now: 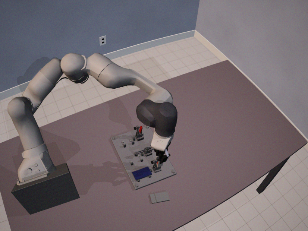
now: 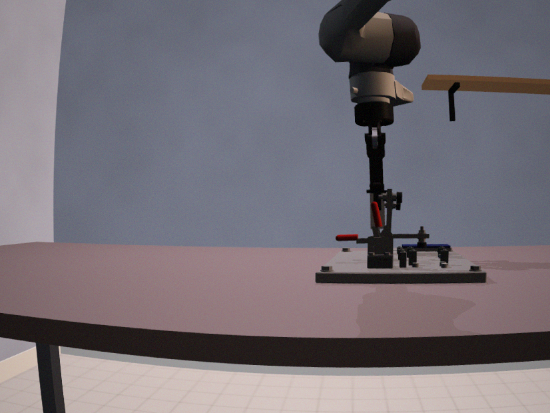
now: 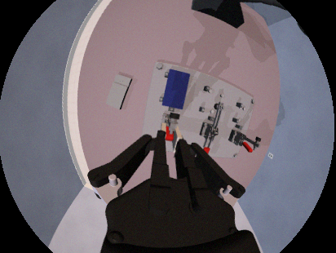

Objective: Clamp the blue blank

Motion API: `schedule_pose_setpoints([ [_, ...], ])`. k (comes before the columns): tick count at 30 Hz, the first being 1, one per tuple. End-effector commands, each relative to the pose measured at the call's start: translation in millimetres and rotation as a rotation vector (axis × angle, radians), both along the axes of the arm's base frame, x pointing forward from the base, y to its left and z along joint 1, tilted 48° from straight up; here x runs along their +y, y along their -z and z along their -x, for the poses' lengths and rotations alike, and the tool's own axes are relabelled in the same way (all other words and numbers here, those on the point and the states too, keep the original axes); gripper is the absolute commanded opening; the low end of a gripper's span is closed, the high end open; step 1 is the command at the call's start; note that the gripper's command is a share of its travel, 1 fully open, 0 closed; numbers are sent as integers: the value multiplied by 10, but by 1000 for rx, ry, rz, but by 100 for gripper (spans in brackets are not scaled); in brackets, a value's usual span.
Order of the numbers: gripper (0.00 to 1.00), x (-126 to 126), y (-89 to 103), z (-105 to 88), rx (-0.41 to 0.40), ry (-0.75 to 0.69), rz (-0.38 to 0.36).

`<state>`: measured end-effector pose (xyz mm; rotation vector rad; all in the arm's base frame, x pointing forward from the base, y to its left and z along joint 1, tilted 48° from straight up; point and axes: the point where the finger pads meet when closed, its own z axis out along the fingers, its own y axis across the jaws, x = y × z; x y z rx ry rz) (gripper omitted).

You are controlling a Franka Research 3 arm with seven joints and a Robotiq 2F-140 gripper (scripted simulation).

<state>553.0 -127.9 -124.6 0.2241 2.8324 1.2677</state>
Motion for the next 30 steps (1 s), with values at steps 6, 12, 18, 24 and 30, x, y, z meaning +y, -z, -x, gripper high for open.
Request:
schedule_pose_setpoints([
  [6,0,-1,18,-160,-10,15,10],
  [12,0,0,24,-189,-10,15,10],
  [18,0,7,38,-235,-10,15,10],
  [24,0,18,55,-280,-10,15,10],
  [30,0,27,67,-309,-10,15,10],
])
